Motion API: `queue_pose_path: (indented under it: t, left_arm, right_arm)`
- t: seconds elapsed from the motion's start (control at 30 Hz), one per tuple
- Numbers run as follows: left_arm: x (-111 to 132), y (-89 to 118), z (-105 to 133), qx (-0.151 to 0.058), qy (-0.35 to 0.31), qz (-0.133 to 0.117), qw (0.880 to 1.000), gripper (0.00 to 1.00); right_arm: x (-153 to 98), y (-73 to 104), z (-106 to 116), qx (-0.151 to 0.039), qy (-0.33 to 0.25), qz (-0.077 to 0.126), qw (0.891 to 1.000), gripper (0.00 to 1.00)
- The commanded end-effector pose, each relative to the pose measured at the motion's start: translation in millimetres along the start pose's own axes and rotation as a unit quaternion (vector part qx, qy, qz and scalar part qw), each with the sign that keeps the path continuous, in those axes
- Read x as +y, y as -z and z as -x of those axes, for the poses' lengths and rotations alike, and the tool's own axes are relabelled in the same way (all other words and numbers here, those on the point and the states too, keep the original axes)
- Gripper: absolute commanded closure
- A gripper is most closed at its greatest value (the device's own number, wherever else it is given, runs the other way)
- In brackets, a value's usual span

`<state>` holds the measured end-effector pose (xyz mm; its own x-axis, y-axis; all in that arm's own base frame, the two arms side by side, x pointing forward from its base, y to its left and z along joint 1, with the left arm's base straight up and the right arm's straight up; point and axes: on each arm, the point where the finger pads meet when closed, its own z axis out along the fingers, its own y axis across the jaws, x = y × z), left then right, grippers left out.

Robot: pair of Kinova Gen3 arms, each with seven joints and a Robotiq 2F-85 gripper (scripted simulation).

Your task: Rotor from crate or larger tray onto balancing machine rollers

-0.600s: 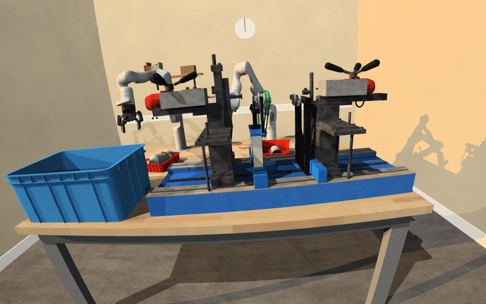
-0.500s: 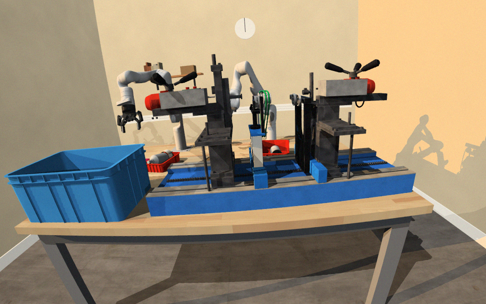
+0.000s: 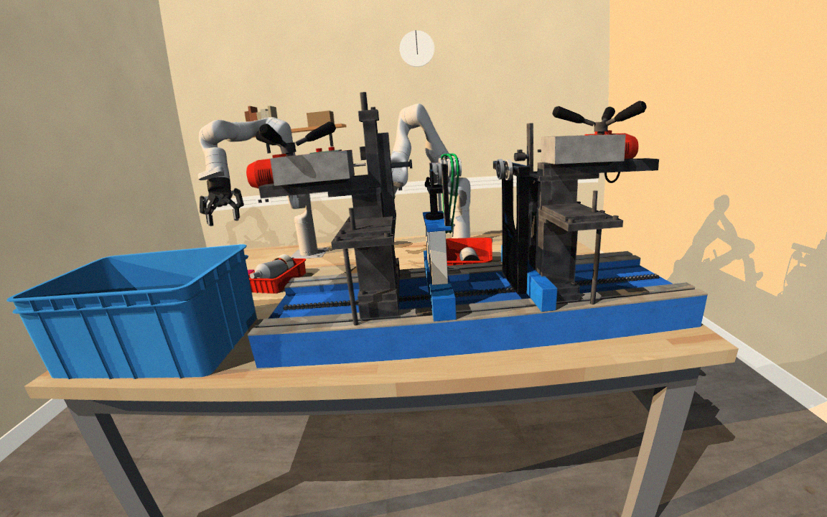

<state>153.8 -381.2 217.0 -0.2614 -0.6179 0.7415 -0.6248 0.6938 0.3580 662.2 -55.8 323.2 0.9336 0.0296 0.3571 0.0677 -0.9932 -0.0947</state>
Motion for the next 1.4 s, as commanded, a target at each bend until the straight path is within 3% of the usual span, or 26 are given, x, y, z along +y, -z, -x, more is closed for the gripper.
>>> queue_pose_path:
  t: [0.0,0.5,1.0,1.37]
  left_arm:
    - [0.0,0.0,0.0,0.000,0.000,0.000,1.000,0.002]
    - [0.0,0.0,0.0,0.000,0.000,0.000,1.000,0.002]
    - [0.0,0.0,0.0,0.000,0.000,0.000,1.000,0.002]
    - [0.0,0.0,0.0,0.000,0.000,0.000,1.000,0.002]
  right_arm:
    - [-0.1,0.6,-0.2,0.000,0.000,0.000,1.000,0.002]
    - [-3.0,29.5,-11.3,0.000,0.000,0.000,1.000,0.002]
    - [-9.0,88.4,-34.0,0.000,0.000,0.000,1.000,0.002]
    - [-11.5,112.8,-43.3,0.000,0.000,0.000,1.000,0.002]
